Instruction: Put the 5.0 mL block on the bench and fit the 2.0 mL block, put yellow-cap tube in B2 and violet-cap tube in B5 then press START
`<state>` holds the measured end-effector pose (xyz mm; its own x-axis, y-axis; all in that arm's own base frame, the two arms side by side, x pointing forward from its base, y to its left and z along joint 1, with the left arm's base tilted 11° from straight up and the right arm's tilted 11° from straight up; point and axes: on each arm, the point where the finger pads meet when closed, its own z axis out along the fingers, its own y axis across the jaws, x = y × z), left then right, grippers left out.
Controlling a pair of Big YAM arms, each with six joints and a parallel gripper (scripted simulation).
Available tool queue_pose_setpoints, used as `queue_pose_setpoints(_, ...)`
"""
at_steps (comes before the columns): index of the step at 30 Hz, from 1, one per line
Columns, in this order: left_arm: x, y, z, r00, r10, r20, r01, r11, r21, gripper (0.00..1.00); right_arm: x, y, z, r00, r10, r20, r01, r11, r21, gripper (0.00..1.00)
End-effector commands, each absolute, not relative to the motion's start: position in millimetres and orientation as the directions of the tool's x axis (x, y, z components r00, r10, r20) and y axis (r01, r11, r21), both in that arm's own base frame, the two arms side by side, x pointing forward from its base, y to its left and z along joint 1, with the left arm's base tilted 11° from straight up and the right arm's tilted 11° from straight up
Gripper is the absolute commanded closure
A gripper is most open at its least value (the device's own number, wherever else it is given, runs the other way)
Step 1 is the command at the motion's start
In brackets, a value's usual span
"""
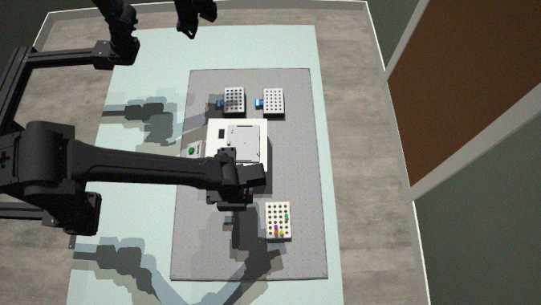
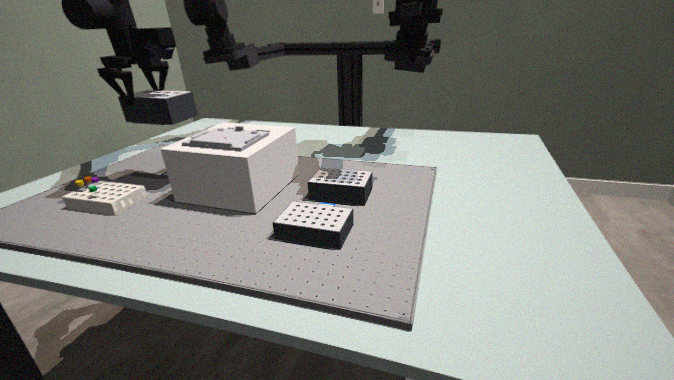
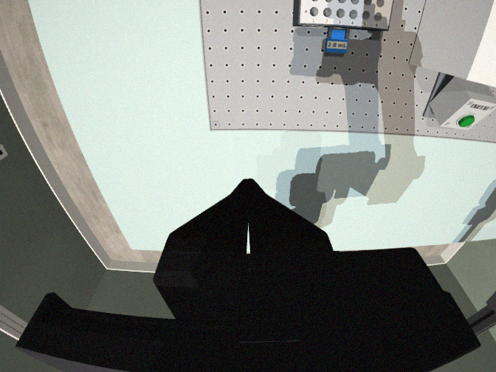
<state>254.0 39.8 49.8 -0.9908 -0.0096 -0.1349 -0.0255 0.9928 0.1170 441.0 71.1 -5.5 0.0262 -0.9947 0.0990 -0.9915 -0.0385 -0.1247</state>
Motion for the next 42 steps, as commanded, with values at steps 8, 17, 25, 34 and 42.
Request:
queue_pose_setpoints(8,257.9,35.2,51.3,-0.99,0.021,-0.141,0.005,0.993,0.115,1.0,466.7,66.7,1.7,0.045,-0.996,0.082,-0.98,-0.06,-0.191,1.0)
queue_pose_setpoints(17,269.5,36.1,61.0,-0.986,0.022,-0.168,0.002,0.993,0.117,1.0,454.7,63.9,-6.5,0.055,-0.995,0.081,-0.981,-0.069,-0.182,1.0)
queue_pose_setpoints(25,274.4,36.5,65.2,-0.984,0.022,-0.179,0.0,0.993,0.118,1.0,462.9,47.4,-15.6,0.037,-0.996,0.079,-0.98,-0.052,-0.194,1.0)
queue_pose_setpoints(34,277.5,36.8,67.9,-0.982,0.022,-0.187,-0.001,0.993,0.119,1.0,452.4,45.1,-29.1,0.058,-0.995,0.083,-0.982,-0.072,-0.175,1.0)
queue_pose_setpoints(42,275.2,36.7,65.8,-0.983,0.022,-0.182,0.0,0.993,0.119,1.0,453.0,24.3,-35.2,0.038,-0.996,0.084,-0.982,-0.053,-0.182,1.0)
